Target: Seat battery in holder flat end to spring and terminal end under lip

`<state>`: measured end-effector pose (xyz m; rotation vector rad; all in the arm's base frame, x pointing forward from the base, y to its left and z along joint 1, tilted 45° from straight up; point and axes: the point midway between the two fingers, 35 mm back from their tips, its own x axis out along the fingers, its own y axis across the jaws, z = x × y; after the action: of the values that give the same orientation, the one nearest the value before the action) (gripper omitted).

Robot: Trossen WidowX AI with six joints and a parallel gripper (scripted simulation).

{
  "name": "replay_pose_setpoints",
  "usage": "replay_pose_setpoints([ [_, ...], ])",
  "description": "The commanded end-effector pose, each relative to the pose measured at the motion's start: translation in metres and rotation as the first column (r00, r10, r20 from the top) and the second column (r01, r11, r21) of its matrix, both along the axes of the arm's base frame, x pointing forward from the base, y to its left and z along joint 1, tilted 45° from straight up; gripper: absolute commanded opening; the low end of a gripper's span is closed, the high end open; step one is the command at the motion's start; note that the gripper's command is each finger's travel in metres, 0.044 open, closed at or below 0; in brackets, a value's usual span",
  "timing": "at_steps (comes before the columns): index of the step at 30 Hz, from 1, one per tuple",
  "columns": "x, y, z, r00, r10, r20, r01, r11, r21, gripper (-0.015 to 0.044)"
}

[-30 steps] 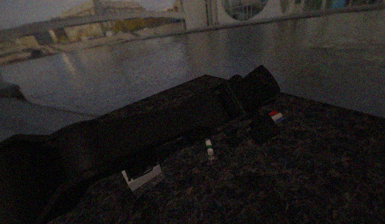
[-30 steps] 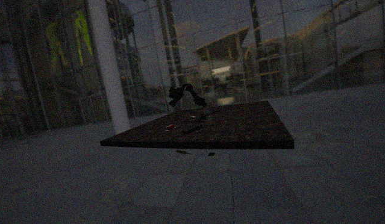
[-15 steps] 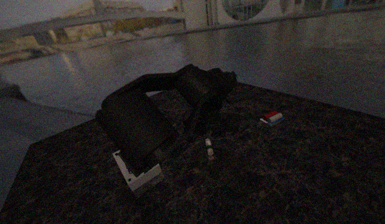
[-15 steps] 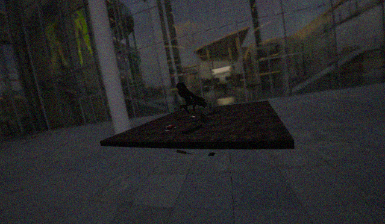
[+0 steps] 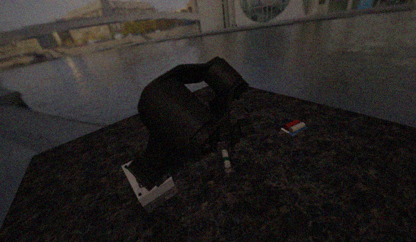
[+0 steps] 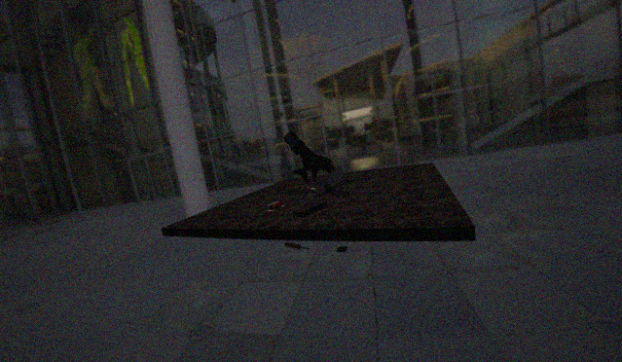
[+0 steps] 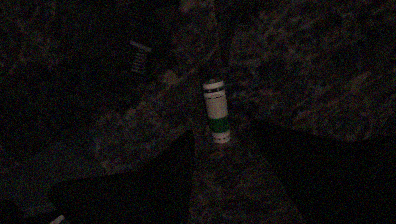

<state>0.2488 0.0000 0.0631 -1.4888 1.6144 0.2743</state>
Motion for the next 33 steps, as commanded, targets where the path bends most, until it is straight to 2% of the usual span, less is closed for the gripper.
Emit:
replay_pose_setpoints([
  [1, 0.002, -0.003, -0.003, 1.0, 0.009, -0.003, -0.009, 1.0, -0.007, 0.0236],
  [31, 0.007, -0.034, -0.034, 1.0, 0.009, -0.003, -0.009, 1.0, -0.01, 0.0236],
  [33, 0.007, -0.034, -0.034, 1.0, 0.009, -0.003, -0.009, 1.0, -0.01, 0.0184],
])
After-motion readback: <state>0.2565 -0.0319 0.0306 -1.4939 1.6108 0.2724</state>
